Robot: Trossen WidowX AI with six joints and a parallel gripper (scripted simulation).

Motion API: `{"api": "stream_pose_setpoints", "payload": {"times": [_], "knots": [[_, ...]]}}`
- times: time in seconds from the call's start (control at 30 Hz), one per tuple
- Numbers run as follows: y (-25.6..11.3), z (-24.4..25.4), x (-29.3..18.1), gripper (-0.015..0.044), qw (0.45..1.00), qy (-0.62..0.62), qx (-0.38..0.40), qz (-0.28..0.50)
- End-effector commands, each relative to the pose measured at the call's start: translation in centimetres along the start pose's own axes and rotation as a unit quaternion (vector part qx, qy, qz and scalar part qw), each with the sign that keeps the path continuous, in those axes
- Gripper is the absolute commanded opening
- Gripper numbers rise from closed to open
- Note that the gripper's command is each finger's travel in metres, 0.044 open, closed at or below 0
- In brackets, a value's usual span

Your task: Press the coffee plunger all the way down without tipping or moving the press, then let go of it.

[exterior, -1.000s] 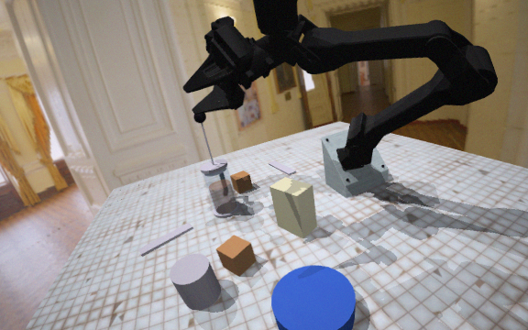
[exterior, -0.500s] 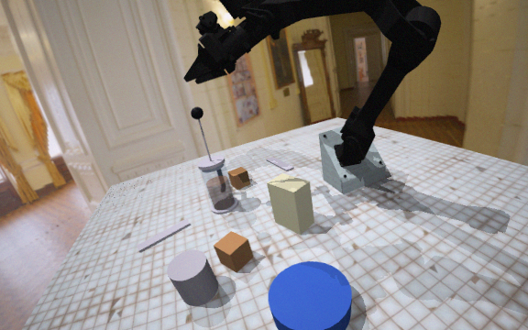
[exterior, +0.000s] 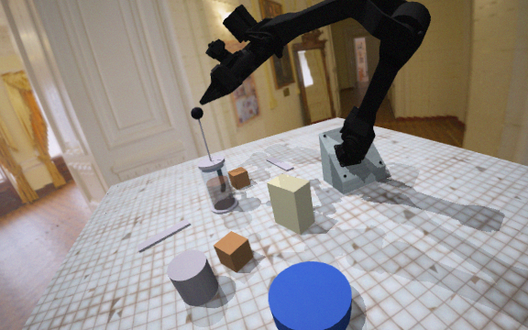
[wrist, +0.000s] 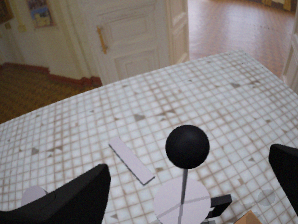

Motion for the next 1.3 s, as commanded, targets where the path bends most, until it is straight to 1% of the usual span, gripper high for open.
{"api": "stream_pose_setpoints", "payload": {"times": [0.0, 0.9, 1.27], "knots": [[0.2, -0.1, -0.3, 0.044, 1.0, 0.001, -0.003, -0.001], [4.1, -0.1, -0.4, 0.044, 1.0, 0.001, -0.002, -0.002], [4.1, -0.1, -0.4, 0.0151, 1.0, 0.001, -0.002, -0.002]]}}
Point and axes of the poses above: the point midway between the two fingers, 35 mm back from their tips, its own y axis out along the fingers, its own z axis across the jaws, x = y × z, the point moved 3 cm from there along -y, back along the fingers, and after that the axes turned 1 degree about y, right-handed, at the moved point
